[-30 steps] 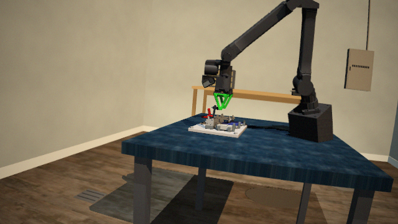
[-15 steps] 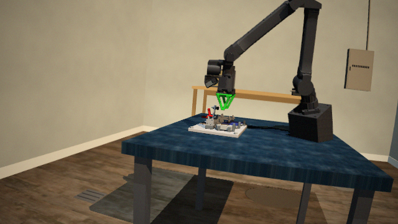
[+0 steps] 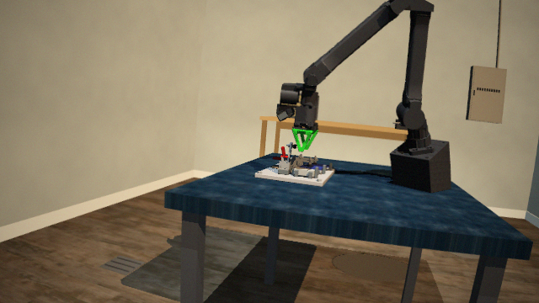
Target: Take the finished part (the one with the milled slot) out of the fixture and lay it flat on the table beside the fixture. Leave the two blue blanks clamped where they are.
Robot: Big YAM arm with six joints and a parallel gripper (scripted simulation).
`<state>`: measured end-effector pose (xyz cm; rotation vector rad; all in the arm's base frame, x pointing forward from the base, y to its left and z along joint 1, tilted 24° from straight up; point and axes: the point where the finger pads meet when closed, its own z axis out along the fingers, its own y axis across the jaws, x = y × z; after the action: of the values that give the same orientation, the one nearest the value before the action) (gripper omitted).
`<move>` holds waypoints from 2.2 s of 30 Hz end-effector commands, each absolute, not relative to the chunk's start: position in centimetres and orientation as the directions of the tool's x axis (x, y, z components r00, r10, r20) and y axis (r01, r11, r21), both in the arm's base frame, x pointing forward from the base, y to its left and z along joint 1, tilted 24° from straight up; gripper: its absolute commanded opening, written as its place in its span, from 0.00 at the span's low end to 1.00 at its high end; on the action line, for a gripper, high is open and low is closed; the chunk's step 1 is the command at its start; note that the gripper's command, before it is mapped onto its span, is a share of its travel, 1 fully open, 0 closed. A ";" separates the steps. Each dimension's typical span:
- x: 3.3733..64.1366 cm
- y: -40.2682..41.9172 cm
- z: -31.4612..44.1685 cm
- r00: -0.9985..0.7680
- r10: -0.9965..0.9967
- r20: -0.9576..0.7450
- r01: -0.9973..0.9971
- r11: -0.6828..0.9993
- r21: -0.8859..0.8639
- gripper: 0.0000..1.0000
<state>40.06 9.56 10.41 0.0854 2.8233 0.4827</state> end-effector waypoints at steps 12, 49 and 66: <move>40.7 10.9 6.8 -0.963 0.111 -0.245 0.023 0.942 0.335 0.92; 40.3 11.0 6.9 -0.959 0.119 -0.259 0.025 0.940 0.340 0.92; 40.0 10.9 6.9 -0.960 0.119 -0.253 0.027 0.940 0.339 0.92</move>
<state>40.21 10.63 6.05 0.1053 2.8480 0.4841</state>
